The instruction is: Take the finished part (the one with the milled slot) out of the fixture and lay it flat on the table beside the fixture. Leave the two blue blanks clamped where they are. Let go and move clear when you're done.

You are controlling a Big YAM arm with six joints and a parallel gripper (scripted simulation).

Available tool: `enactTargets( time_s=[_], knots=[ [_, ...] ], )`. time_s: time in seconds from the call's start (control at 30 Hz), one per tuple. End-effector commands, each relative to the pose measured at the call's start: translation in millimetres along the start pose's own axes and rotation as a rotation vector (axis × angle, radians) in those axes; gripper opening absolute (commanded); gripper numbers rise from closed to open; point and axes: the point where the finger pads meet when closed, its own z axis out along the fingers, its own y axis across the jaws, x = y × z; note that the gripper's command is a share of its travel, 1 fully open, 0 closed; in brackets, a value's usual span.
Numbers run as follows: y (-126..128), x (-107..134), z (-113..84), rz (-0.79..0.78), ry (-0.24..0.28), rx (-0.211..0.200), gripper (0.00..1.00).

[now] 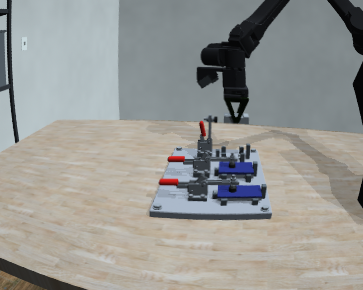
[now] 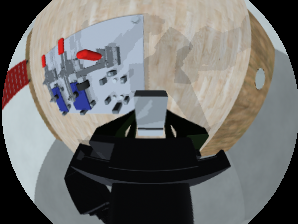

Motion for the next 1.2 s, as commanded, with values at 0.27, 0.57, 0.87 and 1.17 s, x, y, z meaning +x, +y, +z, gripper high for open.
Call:
enactTargets(
  time_s=[0.27,0.57,0.87,1.17],
  knots=[
    [-37.8,-7.8,-7.2,0.016,-0.02,0.016,0.0],
    [-47.9,-10.7,-10.0,0.012,-0.027,0.018,0.0],
    [-50.0,-14.3,-13.1,0.01,-0.036,0.02,0.0],
    [-53.5,-11.3,-10.6,0.017,-0.029,0.02,0.0]
  ],
)
